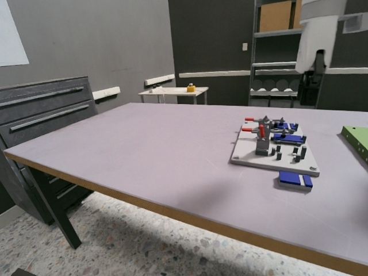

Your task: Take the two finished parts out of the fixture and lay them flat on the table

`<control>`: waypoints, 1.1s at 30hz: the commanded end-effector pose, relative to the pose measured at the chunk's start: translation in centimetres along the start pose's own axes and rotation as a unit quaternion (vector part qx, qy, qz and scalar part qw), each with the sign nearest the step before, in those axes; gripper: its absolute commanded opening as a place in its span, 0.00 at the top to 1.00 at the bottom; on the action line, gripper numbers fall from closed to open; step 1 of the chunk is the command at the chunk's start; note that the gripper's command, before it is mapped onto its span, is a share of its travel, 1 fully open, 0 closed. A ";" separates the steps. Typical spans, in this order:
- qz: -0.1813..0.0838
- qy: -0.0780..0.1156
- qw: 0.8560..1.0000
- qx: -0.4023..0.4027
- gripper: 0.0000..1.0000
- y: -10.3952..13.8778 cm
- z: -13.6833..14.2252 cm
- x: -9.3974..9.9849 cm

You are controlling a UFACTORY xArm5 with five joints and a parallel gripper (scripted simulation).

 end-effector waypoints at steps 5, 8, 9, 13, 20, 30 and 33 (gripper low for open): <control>-0.003 0.005 1.000 0.002 0.52 3.0 -10.5 0.3; -0.003 0.006 1.000 0.002 0.52 4.0 -14.5 0.2; -0.003 0.006 1.000 0.002 0.52 4.4 -15.8 0.2; -0.003 0.007 1.000 0.002 0.52 5.8 -21.0 0.2; -0.004 0.008 1.000 0.002 0.52 6.8 -24.7 0.2; -0.004 0.008 1.000 0.002 0.52 6.9 -25.1 0.2; -0.004 0.008 1.000 0.002 0.52 6.9 -25.1 0.2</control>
Point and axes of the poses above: the point where the finger pads meet when closed, its own x axis back along the fingers, its own z axis across the jaws, y = z × x, the point moved 9 cm from there along x, back along the fingers, and after that the axes turned 15 degrees about -x, right-handed, at the moved point
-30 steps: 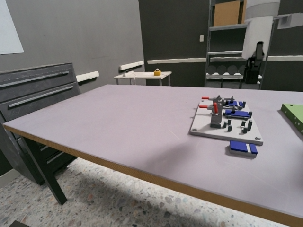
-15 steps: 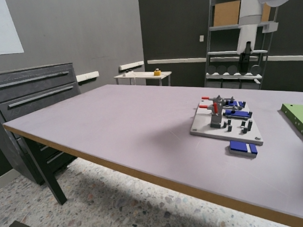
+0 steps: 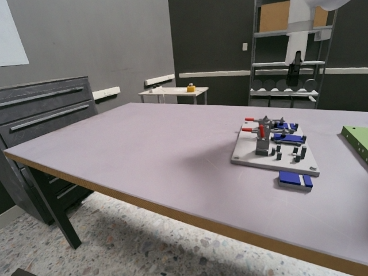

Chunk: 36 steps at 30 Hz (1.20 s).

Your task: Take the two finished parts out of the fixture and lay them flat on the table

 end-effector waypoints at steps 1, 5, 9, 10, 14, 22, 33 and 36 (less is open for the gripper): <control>-0.002 0.000 1.000 0.000 0.52 0.1 0.0 0.2; -0.002 0.000 1.000 0.000 0.52 0.1 0.0 0.2; -0.002 0.000 1.000 0.000 0.52 0.1 0.0 0.1; -0.002 0.000 1.000 0.000 0.52 0.1 0.0 0.1; -0.002 0.000 1.000 0.000 0.52 0.1 -0.1 -0.8; -0.002 0.000 1.000 0.000 0.52 0.1 -0.1 -3.3; -0.002 0.000 1.000 0.000 0.52 0.1 -0.1 -5.8; -0.002 0.000 1.000 0.000 0.52 0.1 -0.1 -5.8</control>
Point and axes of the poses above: the point where the finger pads meet when closed, its own x axis back along the fingers, its own z axis across the jaws, y = z × x, the point moved 9 cm from there along x, back along the fingers, and after that the axes turned 15 degrees about -x, right-handed, at the moved point
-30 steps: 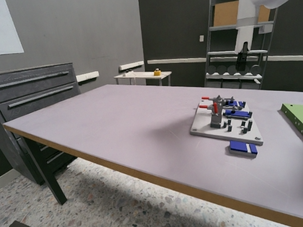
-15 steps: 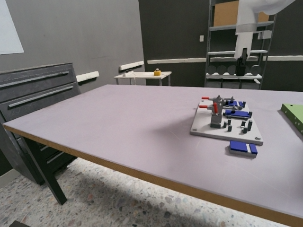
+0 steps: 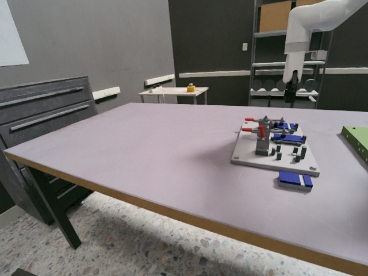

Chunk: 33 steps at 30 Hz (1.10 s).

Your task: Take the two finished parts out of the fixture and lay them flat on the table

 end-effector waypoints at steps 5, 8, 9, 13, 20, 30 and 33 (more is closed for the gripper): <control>-0.002 0.000 1.000 0.000 0.52 0.6 0.1 0.1; -0.002 0.000 1.000 0.000 0.52 1.6 0.4 0.1; -0.002 0.000 1.000 0.000 0.52 2.1 0.5 0.1; -0.002 0.000 1.000 0.000 0.52 4.4 1.1 0.1; -0.002 0.000 1.000 0.000 0.52 7.8 2.1 0.1; -0.002 0.000 1.000 0.000 0.52 12.6 3.4 0.1; -0.002 0.000 1.000 0.000 0.52 13.1 3.5 0.1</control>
Point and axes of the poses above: the point where the finger pads meet when closed, its own x axis back along the fingers, its own z axis across the jaws, y = z × x, the point moved 9 cm from there along x, back along the fingers, and after that the axes turned 15 degrees about -x, right-handed, at the moved point
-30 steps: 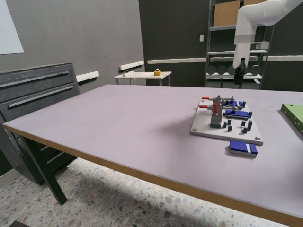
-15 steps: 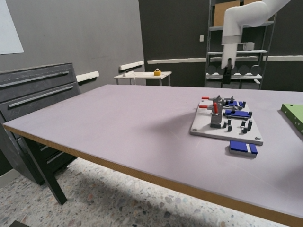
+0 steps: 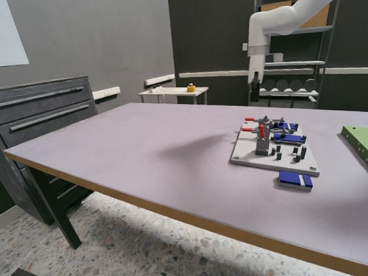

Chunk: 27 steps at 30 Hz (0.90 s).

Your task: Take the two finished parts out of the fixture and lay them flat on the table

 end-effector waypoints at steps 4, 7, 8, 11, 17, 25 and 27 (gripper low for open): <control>0.000 0.000 1.000 0.000 0.52 1.0 0.2 0.2; 0.000 0.000 1.000 0.000 0.52 1.1 0.2 0.2; 0.000 0.000 1.000 0.000 0.52 1.1 0.2 0.2; 0.000 0.000 1.000 0.000 0.52 1.1 0.2 0.1; 0.000 0.000 1.000 0.000 0.52 1.1 0.2 -1.0; 0.000 0.000 1.000 0.000 0.52 1.1 0.2 -3.0; 0.000 0.000 1.000 0.000 0.52 1.1 0.2 -3.7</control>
Point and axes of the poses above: the point where the finger pads meet when closed, its own x axis back along the fingers, its own z axis across the jaws, y = z × x, the point moved 9 cm from there along x, back along the fingers, and after that the axes turned 15 degrees about -x, right-handed, at the moved point
